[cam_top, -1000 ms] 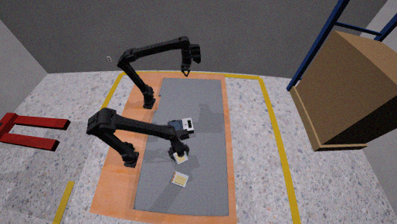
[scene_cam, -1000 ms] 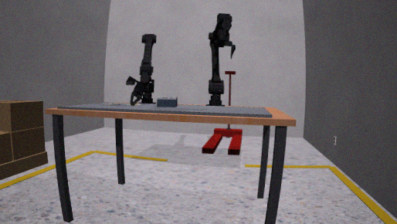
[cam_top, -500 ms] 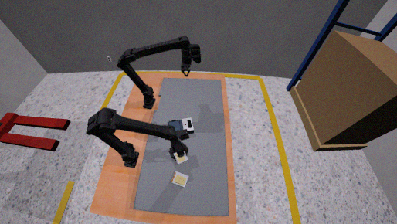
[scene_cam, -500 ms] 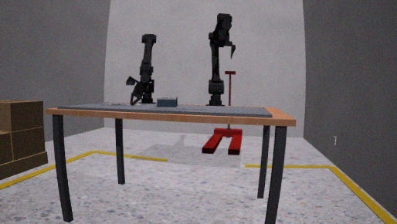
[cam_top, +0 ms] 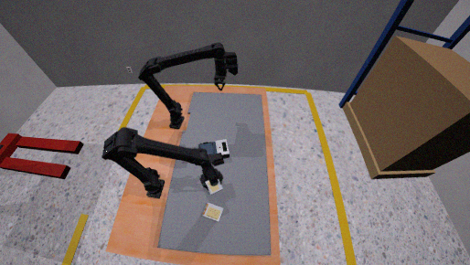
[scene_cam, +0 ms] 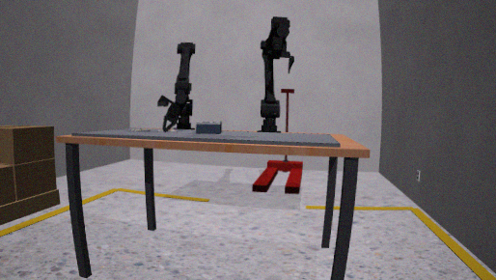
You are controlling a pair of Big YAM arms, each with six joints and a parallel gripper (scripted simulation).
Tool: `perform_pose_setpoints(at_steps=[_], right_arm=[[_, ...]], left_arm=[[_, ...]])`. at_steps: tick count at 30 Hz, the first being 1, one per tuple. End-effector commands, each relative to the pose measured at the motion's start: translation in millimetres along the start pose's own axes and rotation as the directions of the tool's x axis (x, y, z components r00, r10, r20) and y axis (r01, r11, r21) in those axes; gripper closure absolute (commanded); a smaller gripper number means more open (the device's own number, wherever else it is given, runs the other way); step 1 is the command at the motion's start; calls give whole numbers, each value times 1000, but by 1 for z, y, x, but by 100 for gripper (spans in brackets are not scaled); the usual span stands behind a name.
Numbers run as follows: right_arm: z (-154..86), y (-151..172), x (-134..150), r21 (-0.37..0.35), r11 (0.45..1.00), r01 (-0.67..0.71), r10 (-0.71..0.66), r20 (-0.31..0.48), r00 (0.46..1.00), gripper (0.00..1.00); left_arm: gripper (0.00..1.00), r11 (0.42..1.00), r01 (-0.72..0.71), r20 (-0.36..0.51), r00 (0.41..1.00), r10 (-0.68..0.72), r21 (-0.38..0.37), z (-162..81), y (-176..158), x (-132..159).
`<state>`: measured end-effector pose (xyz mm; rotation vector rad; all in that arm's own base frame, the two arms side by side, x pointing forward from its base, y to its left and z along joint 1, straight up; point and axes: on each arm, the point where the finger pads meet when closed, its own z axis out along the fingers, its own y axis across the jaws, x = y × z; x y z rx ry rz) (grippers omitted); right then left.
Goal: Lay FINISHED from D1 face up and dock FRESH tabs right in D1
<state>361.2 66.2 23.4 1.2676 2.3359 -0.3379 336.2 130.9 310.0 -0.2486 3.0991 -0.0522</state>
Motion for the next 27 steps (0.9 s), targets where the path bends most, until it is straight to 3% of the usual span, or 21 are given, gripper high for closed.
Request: perform_pose_setpoints(at_steps=[1, 27], right_arm=[[-2, 2, -2, -6, 1000, -3, 3, 0, 1000, 100], [-20, 2, -11, 2, 1000, 2, -2, -2, 1000, 100]], left_arm=[[0, 1000, -10, 40, 999, 10, -5, -20, 1, -6], [0, 1000, -10, 40, 999, 10, -5, -20, 1, -6]])
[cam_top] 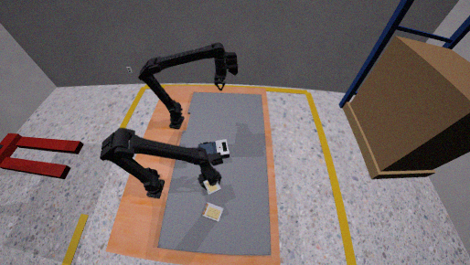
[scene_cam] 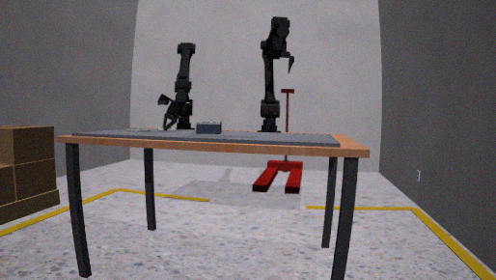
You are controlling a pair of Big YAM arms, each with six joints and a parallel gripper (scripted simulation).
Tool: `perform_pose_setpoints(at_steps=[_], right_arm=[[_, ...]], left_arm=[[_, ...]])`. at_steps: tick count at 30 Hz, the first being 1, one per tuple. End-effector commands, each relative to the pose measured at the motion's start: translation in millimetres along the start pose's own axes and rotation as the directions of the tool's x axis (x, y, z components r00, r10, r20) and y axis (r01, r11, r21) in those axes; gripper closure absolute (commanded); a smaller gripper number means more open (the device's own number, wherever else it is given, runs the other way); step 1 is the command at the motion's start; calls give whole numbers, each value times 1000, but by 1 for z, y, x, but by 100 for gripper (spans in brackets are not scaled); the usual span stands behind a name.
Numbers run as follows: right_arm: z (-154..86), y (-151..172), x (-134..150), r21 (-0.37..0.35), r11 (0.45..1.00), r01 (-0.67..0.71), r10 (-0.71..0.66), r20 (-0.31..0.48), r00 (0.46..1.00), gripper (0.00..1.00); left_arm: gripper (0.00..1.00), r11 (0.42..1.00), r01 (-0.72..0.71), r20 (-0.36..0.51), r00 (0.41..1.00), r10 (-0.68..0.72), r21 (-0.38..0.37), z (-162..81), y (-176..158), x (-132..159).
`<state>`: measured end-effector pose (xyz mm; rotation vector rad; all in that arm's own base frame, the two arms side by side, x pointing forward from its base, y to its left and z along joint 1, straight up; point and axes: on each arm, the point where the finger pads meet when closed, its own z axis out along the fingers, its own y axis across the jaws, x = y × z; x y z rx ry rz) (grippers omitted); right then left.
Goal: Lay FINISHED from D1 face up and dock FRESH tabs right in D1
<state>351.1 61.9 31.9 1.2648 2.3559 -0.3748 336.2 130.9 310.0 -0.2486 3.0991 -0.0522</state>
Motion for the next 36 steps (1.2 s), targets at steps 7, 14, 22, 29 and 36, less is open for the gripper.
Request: perform_pose_setpoints(at_steps=[7, 14, 22, 29, 36], right_arm=[[-20, 11, -13, -26, 1000, -15, 15, 3, 1000, 100], [-28, 11, -18, -26, 1000, -15, 15, 3, 1000, 100], [-35, 10, -22, -26, 1000, -15, 15, 3, 1000, 100], [-43, 10, -27, -26, 1000, -15, 15, 3, 1000, 100], [-49, 9, -30, -26, 1000, -15, 15, 3, 1000, 100]], left_arm=[[0, 1000, -10, 40, 999, 10, -5, -20, 1, -6], [0, 1000, -10, 40, 999, 10, -5, -20, 1, -6], [0, 1000, -10, 40, 999, 10, -5, -20, 1, -6], [0, 1000, -10, 40, 999, 10, -5, -20, 1, -6], [0, 1000, -10, 40, 999, 10, -5, -20, 1, -6]])
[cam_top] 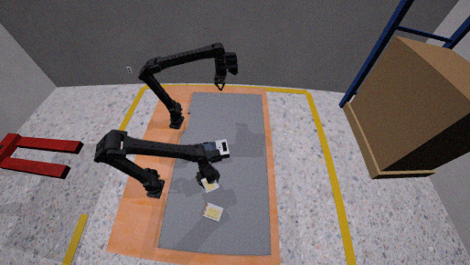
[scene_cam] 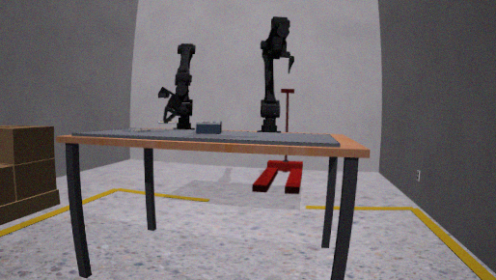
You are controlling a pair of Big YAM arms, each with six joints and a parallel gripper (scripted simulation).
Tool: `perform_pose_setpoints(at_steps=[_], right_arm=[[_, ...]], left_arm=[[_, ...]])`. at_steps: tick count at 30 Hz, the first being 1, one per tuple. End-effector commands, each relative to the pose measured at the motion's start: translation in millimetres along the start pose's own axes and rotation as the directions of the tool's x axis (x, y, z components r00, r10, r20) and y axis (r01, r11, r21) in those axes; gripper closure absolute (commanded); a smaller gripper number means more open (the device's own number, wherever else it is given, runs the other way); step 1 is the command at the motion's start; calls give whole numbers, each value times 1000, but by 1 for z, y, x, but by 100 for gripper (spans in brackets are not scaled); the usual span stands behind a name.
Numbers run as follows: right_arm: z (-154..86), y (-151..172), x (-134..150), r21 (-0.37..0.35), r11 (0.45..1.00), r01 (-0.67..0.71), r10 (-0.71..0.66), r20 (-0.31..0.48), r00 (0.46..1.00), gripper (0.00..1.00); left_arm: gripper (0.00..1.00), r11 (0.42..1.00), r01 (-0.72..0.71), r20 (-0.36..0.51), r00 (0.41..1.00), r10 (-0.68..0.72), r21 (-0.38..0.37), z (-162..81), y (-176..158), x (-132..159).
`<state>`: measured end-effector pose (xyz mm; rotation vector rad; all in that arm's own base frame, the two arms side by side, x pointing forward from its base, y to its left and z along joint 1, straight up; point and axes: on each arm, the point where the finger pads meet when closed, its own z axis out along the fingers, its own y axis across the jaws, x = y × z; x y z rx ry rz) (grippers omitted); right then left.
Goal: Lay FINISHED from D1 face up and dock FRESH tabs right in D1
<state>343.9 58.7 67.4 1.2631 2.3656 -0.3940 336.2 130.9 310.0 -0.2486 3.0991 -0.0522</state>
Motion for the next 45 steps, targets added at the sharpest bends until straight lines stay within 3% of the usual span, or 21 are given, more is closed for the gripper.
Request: perform_pose_setpoints(at_steps=[1, 45], right_arm=[[-19, 18, -14, -41, 999, -23, 24, 6, 1000, 100], [-23, 17, -16, -41, 999, -23, 24, 6, 1000, 100]], left_arm=[[0, 1000, -10, 40, 999, 10, -5, -20, 1, -6], [0, 1000, -10, 40, 999, 10, -5, -20, 1, -6]])
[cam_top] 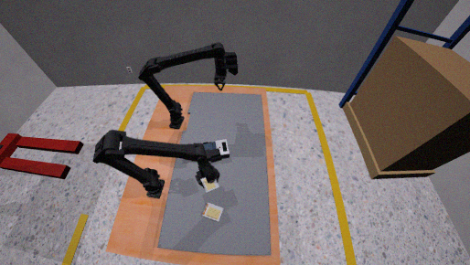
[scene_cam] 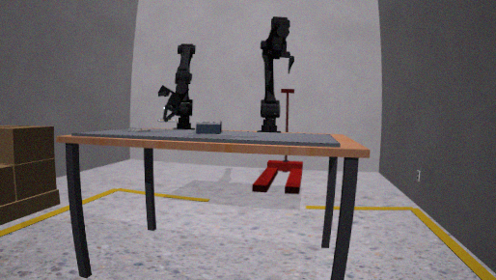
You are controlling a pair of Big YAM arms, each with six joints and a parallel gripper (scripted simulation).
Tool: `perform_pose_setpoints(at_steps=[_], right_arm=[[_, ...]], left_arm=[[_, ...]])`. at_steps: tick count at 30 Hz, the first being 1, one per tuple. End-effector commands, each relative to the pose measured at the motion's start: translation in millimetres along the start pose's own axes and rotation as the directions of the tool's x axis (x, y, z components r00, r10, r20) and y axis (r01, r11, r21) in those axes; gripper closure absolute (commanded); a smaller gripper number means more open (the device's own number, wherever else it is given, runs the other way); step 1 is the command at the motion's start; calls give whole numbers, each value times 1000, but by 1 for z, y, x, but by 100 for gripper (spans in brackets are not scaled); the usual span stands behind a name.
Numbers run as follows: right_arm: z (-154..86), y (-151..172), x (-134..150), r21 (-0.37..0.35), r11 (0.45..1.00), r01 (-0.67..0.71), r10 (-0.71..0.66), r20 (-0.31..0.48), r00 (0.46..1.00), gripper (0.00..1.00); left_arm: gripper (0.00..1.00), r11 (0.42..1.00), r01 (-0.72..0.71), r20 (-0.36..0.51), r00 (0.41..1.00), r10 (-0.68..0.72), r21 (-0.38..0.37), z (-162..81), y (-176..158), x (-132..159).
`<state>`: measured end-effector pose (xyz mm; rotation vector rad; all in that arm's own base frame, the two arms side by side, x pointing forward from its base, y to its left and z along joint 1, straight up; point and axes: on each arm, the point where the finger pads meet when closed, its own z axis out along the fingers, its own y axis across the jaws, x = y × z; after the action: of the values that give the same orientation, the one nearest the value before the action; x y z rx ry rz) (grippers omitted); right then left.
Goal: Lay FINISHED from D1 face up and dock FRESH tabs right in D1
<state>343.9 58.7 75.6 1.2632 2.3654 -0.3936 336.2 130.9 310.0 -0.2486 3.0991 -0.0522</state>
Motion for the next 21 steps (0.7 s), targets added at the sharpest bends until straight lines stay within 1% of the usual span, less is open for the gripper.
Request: perform_pose_setpoints(at_steps=[1, 9, 10, 11, 18, 21], right_arm=[[-16, 18, -12, -41, 999, -23, 24, 6, 1000, 100], [-16, 18, -12, -41, 999, -23, 24, 6, 1000, 100], [-18, 19, -14, -70, 997, -40, 40, 9, 999, 100], [-19, 21, -15, -82, 996, -46, 47, 11, 999, 100], [-32, 35, -24, -82, 996, -46, 47, 11, 999, 100], [-32, 35, -24, -82, 996, -46, 47, 11, 999, 100]], left_arm=[[0, 1000, -10, 40, 999, 10, -5, -20, 1, -6], [0, 1000, -10, 40, 999, 10, -5, -20, 1, -6], [0, 1000, -10, 40, 999, 10, -5, -20, 1, -6], [0, 1000, -10, 40, 999, 10, -5, -20, 1, -6], [0, 1000, -10, 40, 999, 10, -5, -20, 1, -6], [0, 1000, -10, 40, 999, 10, -5, -20, 1, -6]])
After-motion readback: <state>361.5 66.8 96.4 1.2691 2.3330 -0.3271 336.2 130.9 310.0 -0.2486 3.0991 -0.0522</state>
